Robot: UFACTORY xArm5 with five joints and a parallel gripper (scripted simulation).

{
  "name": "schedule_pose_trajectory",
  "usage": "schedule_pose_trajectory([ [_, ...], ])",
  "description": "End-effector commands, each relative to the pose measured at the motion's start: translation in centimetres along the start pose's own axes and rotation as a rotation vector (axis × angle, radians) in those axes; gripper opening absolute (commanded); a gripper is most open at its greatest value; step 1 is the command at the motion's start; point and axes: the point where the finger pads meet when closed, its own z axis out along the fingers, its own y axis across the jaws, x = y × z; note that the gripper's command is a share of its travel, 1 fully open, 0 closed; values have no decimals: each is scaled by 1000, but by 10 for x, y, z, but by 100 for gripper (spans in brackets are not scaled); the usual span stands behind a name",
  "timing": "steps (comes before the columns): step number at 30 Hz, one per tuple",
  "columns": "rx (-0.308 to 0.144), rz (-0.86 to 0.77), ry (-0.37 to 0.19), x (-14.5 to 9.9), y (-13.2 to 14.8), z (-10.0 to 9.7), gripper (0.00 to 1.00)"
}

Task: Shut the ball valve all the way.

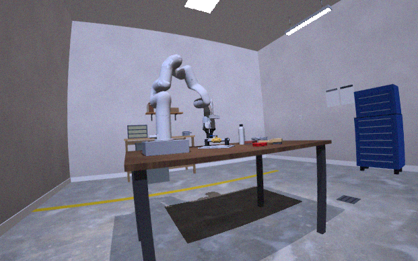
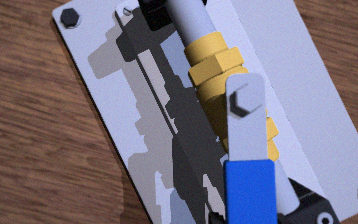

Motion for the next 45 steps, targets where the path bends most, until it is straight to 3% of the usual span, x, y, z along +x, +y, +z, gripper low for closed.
schedule_pose_trajectory([
  [1,13,44,-1,1,-8,-3,0],
  [45,13,279,-2,3,-25,-3,0],
])
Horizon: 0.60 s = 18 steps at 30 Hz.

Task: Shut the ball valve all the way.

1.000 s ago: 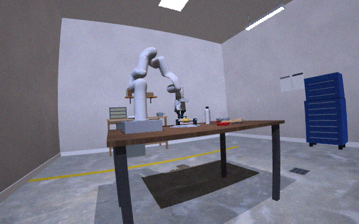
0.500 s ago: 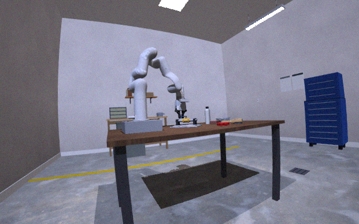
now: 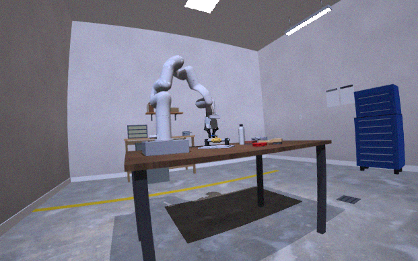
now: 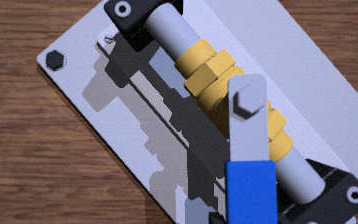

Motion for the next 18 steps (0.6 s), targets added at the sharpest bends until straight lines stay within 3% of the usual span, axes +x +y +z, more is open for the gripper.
schedule_pose_trajectory([
  [1,10,32,-2,0,-6,-3,0],
  [18,9,124,-3,0,-13,-3,0],
])
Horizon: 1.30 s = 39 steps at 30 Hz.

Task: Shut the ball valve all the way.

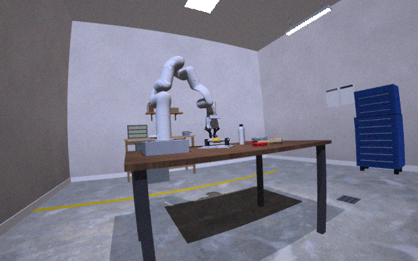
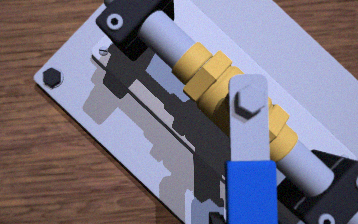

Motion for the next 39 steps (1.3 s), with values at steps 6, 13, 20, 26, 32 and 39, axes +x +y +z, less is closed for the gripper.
schedule_pose_trajectory([
  [6,8,60,-3,0,-8,-2,0],
  [13,8,105,-3,0,-11,-2,0],
  [20,8,148,-3,0,-14,-2,0],
  [26,8,177,-3,1,-16,-3,0],
  [32,8,214,-3,1,-19,-3,0],
  [39,8,261,-4,2,-22,-3,0],
])
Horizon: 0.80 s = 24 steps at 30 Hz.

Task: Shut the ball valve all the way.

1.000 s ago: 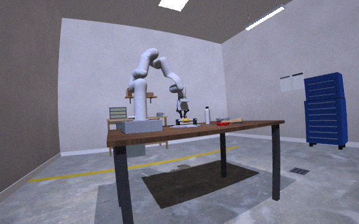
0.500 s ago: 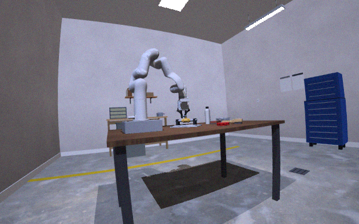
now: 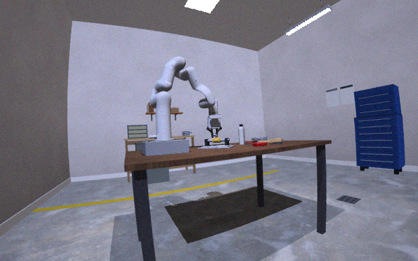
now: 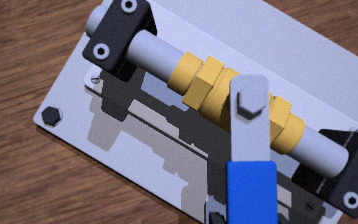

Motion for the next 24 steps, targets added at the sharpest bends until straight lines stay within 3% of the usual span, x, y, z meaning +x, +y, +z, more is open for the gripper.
schedule_pose_trajectory([
  [1,6,44,-4,-1,-6,-2,0],
  [24,6,153,-4,0,-14,-2,0],
])
